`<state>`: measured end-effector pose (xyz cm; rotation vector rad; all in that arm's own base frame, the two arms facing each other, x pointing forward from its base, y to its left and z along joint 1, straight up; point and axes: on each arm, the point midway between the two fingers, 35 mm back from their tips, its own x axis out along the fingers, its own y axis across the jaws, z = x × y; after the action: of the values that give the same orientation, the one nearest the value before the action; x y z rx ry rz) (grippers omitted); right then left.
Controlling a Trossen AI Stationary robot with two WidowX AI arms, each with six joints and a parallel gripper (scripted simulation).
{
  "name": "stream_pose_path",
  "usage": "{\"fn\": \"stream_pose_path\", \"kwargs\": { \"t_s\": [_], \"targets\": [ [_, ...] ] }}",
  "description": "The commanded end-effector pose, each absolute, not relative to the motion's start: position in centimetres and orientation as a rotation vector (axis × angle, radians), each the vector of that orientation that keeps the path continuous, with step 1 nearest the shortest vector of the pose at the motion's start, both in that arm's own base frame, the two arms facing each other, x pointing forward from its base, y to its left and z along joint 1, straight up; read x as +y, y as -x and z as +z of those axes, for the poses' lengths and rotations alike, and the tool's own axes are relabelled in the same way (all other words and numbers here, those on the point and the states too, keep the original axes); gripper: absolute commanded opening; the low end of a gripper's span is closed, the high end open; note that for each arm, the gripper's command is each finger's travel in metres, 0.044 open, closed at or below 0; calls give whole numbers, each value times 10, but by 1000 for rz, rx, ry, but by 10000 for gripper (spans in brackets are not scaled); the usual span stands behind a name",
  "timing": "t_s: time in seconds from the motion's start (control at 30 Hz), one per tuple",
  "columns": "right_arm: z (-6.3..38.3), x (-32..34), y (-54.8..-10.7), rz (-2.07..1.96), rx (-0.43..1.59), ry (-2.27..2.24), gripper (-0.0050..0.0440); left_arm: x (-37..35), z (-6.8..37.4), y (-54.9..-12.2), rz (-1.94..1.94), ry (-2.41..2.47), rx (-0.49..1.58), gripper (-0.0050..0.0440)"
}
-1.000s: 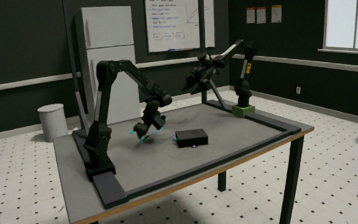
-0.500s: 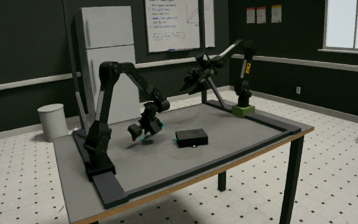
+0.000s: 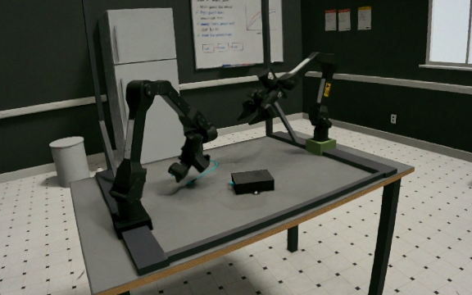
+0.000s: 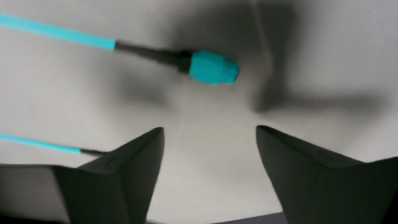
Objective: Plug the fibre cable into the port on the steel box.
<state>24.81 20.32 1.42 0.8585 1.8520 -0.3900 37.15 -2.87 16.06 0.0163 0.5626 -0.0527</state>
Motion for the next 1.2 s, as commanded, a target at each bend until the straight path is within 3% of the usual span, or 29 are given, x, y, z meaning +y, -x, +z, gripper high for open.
{"fn": "stream_pose_path", "kwargs": {
  "t_s": [0.0,0.07,0.7,1.17],
  "targets": [
    [32,215,-254,-192,1793,-706,176,-29,172,-374,-53,-14,533,440],
    [35,219,-254,-101,1771,-603,146,-29,172,-374,-53,-14,533,440],
    [47,234,-277,403,1490,224,146,-29,172,-374,-53,-14,533,440],
    [23,200,-279,412,1529,418,146,-29,172,-374,-53,-14,533,440]
  ]
}}
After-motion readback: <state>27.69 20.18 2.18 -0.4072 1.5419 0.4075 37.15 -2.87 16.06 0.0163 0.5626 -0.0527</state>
